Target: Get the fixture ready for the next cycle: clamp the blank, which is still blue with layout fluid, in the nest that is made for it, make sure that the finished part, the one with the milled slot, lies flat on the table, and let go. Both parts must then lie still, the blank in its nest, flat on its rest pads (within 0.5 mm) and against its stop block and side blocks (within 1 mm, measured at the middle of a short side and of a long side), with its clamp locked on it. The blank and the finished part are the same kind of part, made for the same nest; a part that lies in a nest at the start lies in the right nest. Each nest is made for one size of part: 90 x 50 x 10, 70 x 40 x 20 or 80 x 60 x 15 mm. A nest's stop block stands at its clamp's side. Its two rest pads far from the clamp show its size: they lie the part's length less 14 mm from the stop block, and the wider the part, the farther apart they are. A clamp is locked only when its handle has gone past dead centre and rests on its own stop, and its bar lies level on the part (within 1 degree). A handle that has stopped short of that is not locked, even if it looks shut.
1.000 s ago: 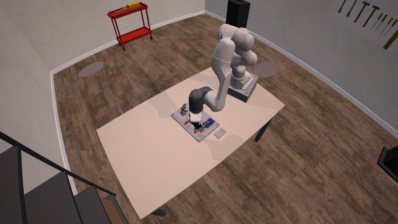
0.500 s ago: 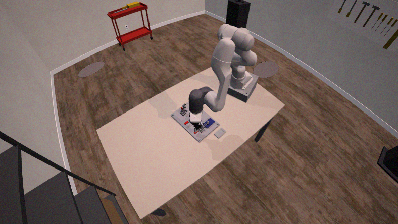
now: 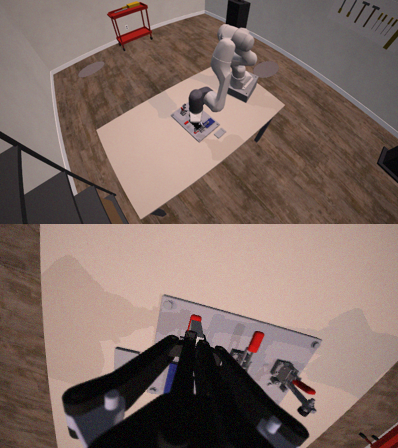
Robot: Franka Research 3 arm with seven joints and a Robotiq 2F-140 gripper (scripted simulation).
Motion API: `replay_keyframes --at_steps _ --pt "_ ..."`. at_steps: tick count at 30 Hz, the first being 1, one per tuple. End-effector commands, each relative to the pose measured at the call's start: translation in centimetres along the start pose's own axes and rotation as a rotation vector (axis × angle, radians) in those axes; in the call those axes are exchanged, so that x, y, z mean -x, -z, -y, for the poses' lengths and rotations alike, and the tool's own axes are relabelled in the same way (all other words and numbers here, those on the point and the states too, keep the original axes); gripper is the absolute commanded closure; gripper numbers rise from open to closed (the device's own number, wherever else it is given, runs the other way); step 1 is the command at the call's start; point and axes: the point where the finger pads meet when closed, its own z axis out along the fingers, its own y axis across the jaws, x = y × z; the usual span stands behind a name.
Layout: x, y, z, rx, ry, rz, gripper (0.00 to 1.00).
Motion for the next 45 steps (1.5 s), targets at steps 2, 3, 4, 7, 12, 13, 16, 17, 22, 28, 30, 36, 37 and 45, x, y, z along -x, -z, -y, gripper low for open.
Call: replay_keyframes --at_steps 2,3,4,7,12,13,16,17,22,28,30,36,37,45 --pt "-0.1 -0.1 0.0 0.000 0.004 -0.002 1.00" --pt "-0.1 -0.2 0.0 0.000 0.004 -0.002 1.00" --pt "-0.1 -0.2 0.0 0.000 0.004 -0.002 1.00" --pt "-0.1 -0.2 0.0 0.000 0.004 -0.002 1.00" --pt "-0.1 -0.2 0.0 0.000 0.004 -0.002 1.00" --pt "-0.1 -0.2 0.0 0.000 0.004 -0.002 1.00" --pt "-0.1 -0.3 0.0 0.000 0.004 -0.002 1.00" --pt "-0.1 -0.3 0.0 0.000 0.004 -0.002 1.00" --pt "-0.1 -0.4 0.0 0.000 0.004 -0.002 1.00" --pt "-0.1 -0.4 0.0 0.000 0.004 -0.002 1.00" --pt "-0.1 -0.4 0.0 0.000 0.004 -0.002 1.00" --pt "-0.1 -0.4 0.0 0.000 0.004 -0.002 1.00" --pt "-0.1 -0.4 0.0 0.000 0.004 -0.002 1.00" --pt "-0.1 0.9 0.0 0.000 0.004 -0.002 1.00"
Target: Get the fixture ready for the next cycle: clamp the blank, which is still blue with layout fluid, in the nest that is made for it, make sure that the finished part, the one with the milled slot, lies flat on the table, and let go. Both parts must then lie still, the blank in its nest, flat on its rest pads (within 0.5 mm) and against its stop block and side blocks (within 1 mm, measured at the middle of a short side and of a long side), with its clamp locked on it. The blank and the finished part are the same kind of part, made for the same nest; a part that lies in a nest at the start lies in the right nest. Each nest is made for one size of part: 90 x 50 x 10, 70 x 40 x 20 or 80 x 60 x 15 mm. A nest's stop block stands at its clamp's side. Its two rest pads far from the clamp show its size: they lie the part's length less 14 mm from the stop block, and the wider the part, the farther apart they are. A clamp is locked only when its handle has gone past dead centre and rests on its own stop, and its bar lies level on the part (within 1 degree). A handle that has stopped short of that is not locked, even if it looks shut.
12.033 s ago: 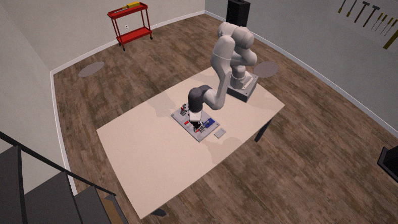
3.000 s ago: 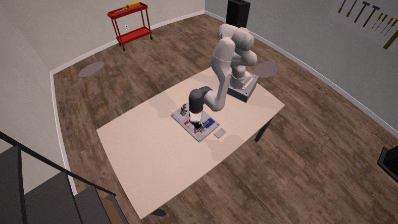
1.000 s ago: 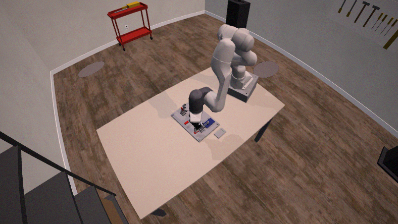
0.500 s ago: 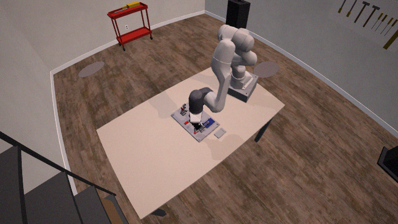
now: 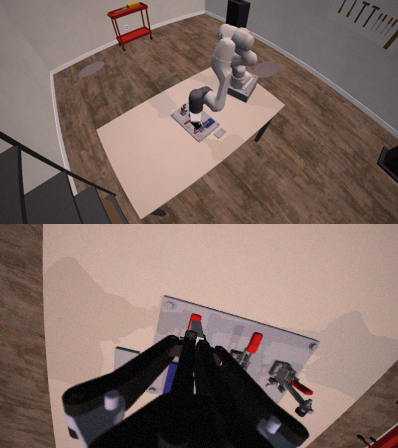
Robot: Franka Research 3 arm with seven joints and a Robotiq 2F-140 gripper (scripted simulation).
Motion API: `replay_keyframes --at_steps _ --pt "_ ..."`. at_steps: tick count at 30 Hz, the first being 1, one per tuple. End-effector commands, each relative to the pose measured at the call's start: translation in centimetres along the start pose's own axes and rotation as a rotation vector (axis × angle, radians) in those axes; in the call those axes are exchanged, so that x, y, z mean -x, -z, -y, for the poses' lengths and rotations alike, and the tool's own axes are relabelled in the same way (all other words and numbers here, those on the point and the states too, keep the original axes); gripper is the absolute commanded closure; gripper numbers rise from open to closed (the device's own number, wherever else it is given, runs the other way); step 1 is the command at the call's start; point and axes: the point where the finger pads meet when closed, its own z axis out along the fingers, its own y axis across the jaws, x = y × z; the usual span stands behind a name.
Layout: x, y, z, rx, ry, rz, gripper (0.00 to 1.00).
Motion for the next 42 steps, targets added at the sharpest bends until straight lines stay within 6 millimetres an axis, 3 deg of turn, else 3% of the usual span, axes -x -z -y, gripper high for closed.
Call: replay_keyframes --at_steps 1,18,29,30,42 --pt "0.1 0.8 0.0 0.001 -0.007 0.004 1.00" --pt "0.1 5.6 0.0 0.001 -0.007 0.004 1.00" --pt "0.1 6.3 0.0 0.001 -0.007 0.004 1.00" --pt "0.1 6.3 0.0 0.001 -0.007 0.004 0.00" --pt "0.1 6.3 0.0 0.001 -0.007 0.004 0.00"
